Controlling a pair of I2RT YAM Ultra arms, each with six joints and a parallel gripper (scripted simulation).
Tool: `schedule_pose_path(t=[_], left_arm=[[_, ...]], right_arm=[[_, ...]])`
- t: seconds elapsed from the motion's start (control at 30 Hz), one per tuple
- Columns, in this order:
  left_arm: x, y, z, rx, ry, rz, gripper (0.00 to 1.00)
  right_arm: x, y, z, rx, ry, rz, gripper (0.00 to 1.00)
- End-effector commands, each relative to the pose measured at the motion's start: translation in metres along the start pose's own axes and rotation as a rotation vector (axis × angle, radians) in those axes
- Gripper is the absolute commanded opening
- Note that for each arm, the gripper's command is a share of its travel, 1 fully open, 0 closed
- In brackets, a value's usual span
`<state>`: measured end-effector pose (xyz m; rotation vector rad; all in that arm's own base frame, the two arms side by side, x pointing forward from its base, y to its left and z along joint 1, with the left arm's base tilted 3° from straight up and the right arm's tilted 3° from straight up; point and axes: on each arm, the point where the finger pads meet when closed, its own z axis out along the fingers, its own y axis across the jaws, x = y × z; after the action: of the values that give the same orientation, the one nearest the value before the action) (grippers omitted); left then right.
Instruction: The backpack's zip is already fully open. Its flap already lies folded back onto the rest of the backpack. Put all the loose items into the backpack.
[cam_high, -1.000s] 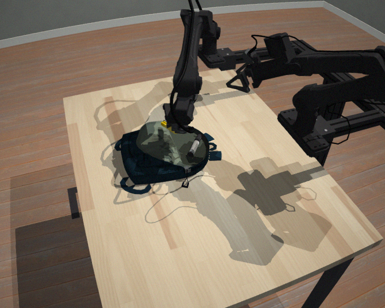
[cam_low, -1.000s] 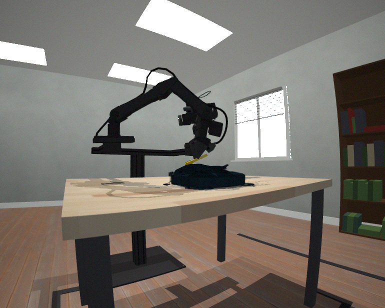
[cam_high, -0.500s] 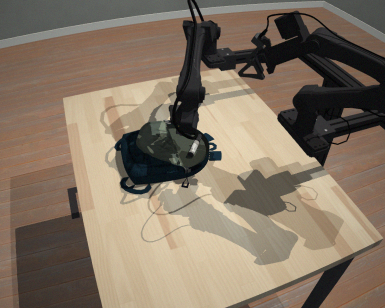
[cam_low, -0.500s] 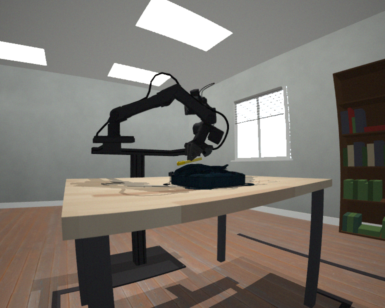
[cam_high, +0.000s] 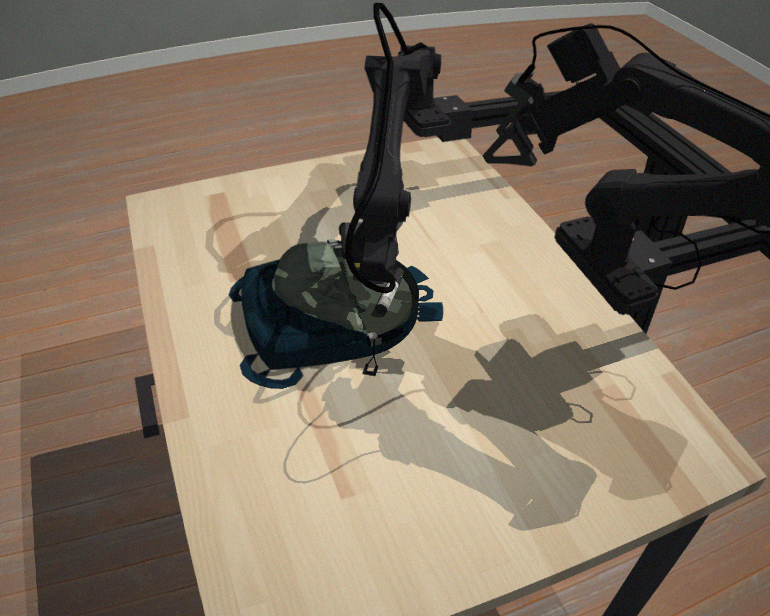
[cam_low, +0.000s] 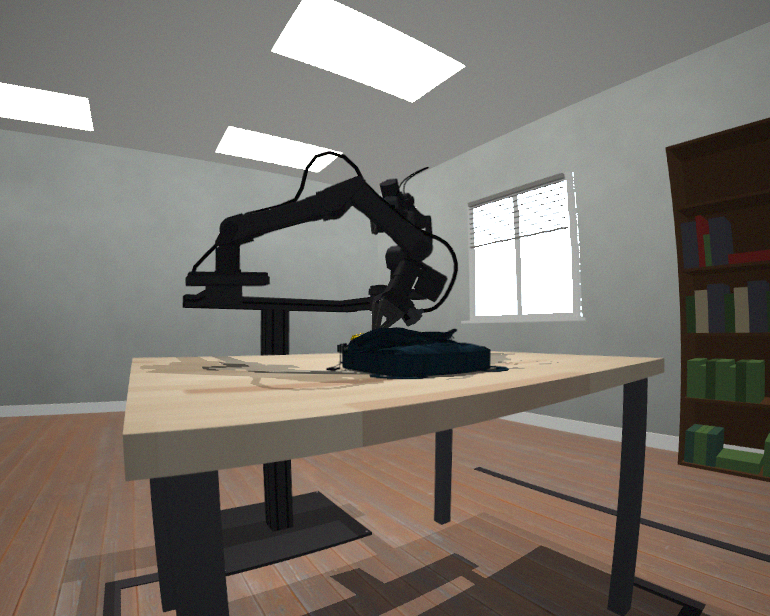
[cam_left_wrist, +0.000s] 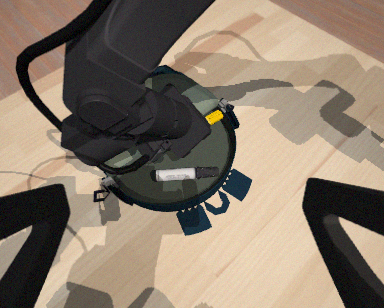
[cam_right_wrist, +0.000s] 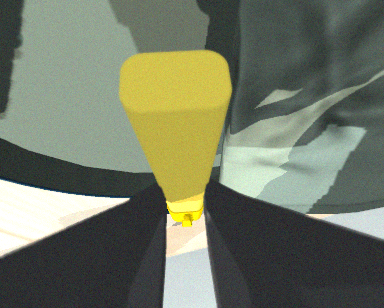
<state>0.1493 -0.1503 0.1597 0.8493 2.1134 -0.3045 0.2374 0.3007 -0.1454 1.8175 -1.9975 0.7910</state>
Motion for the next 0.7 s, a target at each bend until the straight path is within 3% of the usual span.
schedule_pose_path(t=[0.0, 0.67], left_arm=[[-0.008, 0.002, -0.010, 0.002, -0.029, -0.017, 1.00], [-0.008, 0.002, -0.010, 0.002, -0.029, -0.017, 1.00]], right_arm=[[-0.019, 0.001, 0.000, 0.020, -0.042, 0.014, 0.10], [-0.022, 0.003, 0.014, 0.014, -0.027, 0.011, 0.10]])
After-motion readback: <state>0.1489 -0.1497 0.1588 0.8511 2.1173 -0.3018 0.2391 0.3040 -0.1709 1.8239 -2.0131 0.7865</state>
